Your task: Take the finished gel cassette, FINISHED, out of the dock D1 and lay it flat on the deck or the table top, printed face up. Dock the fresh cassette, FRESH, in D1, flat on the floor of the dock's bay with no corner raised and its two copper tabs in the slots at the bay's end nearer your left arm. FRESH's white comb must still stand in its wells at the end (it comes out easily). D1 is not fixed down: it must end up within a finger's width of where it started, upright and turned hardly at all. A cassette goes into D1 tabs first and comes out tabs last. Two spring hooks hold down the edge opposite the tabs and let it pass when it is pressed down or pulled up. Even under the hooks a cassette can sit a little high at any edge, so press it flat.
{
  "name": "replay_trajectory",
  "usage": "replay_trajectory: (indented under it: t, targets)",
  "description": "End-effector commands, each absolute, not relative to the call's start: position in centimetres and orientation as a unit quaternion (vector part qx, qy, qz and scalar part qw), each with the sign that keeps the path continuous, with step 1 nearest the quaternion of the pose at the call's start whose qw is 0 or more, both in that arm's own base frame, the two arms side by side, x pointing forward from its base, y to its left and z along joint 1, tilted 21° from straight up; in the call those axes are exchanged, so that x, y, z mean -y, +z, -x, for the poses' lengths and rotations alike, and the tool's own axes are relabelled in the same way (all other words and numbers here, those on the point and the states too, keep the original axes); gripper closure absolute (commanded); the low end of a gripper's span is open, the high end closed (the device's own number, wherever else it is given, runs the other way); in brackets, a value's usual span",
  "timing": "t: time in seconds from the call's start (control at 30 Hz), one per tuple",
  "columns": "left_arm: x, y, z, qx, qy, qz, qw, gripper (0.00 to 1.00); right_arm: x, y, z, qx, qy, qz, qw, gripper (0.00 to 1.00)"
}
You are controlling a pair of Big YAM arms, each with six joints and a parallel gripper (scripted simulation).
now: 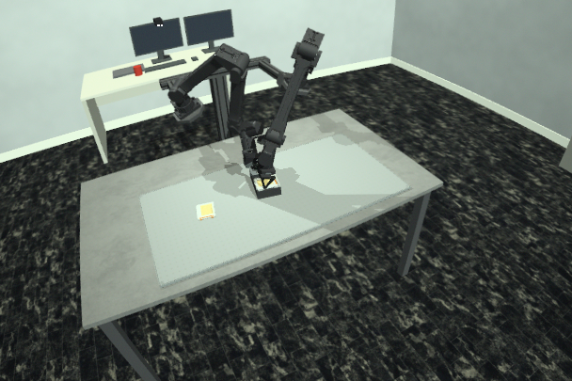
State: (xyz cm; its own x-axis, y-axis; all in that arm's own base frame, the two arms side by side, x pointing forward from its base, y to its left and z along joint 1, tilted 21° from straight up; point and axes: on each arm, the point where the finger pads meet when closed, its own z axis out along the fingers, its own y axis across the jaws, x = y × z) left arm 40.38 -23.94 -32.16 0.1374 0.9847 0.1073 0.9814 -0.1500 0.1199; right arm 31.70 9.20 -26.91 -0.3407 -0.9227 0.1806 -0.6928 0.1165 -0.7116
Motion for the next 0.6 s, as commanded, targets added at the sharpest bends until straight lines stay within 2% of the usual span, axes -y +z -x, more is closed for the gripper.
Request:
replay_trajectory:
  t: [0.0, 0.57]
  targets:
    - [24.24, -31.86, -40.66, -0.651, 0.084, -0.754, 0.012, 1.0, -9.74, -26.25, -31.25, -0.727, -0.368, 0.557, 0.16, 1.0]
    - [24.24, -31.86, -40.66, -0.651, 0.084, -0.754, 0.012, 1.0, -9.96, -25.91, -31.12, -0.728, -0.368, 0.555, 0.162, 1.0]
